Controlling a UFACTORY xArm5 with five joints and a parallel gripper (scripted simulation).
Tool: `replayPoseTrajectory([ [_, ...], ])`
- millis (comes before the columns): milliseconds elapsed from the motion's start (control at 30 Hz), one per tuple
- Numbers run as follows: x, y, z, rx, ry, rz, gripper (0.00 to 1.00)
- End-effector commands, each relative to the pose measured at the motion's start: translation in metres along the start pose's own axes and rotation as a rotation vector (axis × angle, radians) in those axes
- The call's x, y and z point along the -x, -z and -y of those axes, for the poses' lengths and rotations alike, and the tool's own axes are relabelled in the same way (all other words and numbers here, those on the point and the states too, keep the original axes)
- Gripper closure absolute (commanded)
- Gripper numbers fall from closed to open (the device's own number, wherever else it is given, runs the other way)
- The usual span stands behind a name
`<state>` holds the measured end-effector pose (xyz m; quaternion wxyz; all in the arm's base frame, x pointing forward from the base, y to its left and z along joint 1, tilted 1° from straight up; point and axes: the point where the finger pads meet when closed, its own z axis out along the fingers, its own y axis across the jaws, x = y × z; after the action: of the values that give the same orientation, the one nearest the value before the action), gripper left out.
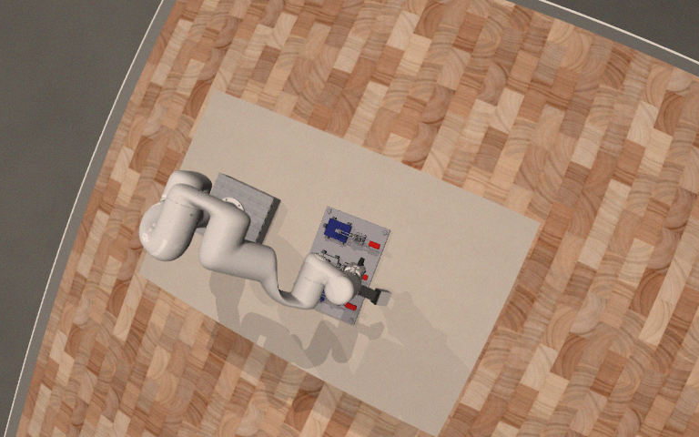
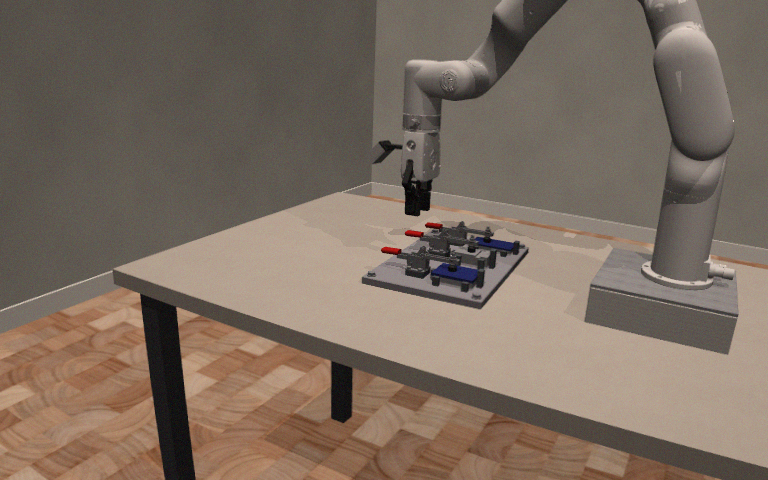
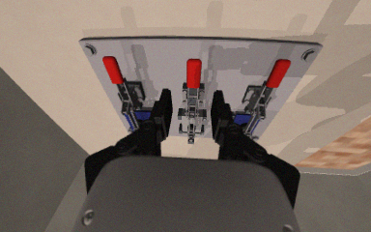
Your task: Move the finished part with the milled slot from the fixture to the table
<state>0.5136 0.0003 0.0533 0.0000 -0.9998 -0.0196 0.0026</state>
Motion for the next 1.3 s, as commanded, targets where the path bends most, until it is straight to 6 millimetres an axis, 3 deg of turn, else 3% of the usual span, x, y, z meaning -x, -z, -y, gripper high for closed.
replayPoseTrajectory([
  [0, -0.003, -0.008, 0.0, 0.0, 0.0, -0.007, 0.53],
  [367, -0.003, -0.034, 0.0, 0.0, 0.0, -0.007, 0.53],
  [1267, -0.003, -0.041, -0.001, 0.0, 0.0, -0.007, 0.53],
])
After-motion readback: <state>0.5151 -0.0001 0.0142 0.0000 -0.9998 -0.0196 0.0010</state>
